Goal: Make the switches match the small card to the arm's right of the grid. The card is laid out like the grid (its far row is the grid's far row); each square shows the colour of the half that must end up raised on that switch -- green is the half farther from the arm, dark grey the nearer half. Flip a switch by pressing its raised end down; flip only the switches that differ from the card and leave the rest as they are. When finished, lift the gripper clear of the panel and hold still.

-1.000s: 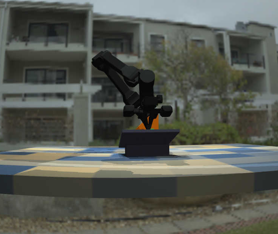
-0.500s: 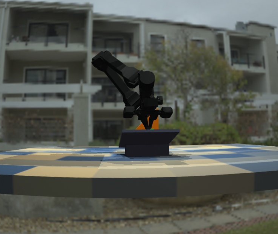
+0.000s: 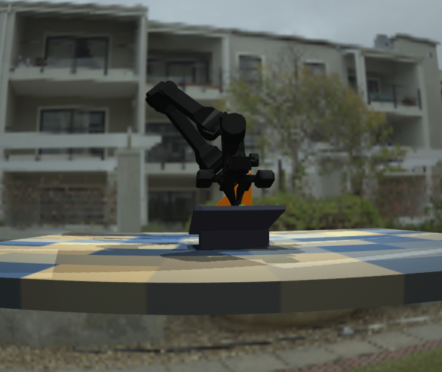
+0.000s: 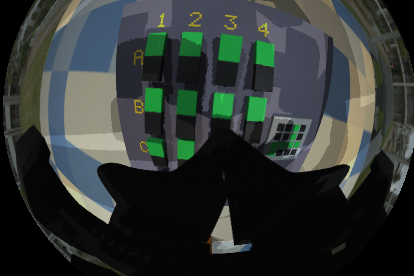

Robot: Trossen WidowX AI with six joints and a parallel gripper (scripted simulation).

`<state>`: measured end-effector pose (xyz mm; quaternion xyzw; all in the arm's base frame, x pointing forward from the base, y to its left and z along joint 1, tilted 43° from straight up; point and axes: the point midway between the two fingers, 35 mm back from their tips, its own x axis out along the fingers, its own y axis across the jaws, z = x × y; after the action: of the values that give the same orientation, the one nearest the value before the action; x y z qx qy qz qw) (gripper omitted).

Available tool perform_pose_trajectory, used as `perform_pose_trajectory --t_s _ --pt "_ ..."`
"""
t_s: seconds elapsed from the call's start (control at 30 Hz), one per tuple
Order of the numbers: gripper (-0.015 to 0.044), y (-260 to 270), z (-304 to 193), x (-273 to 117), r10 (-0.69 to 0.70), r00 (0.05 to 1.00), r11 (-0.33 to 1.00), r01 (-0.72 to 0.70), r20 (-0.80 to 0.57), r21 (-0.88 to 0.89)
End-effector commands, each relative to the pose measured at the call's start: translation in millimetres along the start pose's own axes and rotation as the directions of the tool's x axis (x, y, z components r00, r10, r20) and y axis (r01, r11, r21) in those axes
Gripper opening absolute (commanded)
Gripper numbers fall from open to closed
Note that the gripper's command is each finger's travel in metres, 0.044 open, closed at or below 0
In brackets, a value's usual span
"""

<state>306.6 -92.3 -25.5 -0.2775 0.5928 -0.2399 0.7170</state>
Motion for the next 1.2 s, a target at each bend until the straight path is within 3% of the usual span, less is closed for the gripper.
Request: perform_pose_trajectory --t_s 0.0,1.17 --pt "0.0 1.1 -0.2 0.9 0.006 1.0 1.0 -0.006 0.0 -0.003" --pt "0.0 1.1 -0.4 5.6 0.006 1.0 1.0 -0.006 0.0 -0.003"
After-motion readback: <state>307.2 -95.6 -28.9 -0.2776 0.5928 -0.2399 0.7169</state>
